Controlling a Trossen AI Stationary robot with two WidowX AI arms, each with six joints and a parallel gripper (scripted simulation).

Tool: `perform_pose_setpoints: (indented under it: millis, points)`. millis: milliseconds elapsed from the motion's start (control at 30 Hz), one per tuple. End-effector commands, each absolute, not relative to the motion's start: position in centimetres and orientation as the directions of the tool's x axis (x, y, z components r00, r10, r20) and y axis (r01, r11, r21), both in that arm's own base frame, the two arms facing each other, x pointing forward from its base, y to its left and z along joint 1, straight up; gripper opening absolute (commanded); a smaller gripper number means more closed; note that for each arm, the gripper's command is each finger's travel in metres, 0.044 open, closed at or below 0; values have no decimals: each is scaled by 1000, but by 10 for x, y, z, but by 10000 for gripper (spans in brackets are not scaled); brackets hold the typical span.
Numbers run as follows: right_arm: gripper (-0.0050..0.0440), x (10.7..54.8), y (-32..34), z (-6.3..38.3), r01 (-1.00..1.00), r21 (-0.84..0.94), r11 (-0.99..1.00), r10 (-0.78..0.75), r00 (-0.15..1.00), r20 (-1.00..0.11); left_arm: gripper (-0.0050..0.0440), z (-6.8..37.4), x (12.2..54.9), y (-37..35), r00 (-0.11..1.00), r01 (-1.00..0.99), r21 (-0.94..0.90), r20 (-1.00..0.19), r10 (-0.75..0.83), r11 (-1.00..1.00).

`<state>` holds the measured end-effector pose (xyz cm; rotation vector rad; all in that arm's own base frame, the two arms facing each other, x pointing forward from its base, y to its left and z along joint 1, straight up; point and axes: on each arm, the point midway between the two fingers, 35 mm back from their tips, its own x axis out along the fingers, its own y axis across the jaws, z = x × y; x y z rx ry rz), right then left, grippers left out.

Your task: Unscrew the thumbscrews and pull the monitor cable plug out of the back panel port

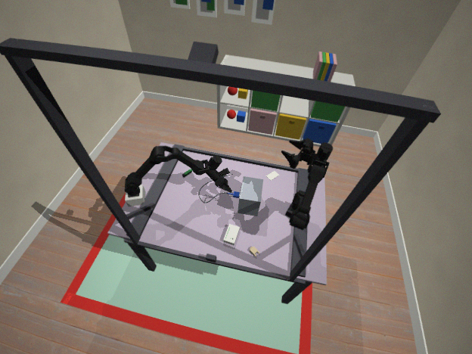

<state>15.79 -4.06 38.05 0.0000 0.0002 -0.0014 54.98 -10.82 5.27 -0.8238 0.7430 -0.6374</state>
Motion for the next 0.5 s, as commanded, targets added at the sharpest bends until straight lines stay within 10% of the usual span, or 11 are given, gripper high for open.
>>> perform_pose_setpoints:
  millis: [0, 300, 467]
  points:
    - [440, 158, -39, 383, 0, -6, 1000, 0, 1000, 1, 200, 69, 553, -108, 595, 239, -812, -311, -741, 532]
    - [440, 158, -39, 383, 0, -6, 1000, 0, 1000, 1, 8, 69, 553, -108, 595, 239, -812, -311, -741, 532]
    - [440, 158, -39, 383, 0, -6, 1000, 0, 1000, 1, 0, 69, 553, -108, 595, 239, -812, -311, -741, 532]
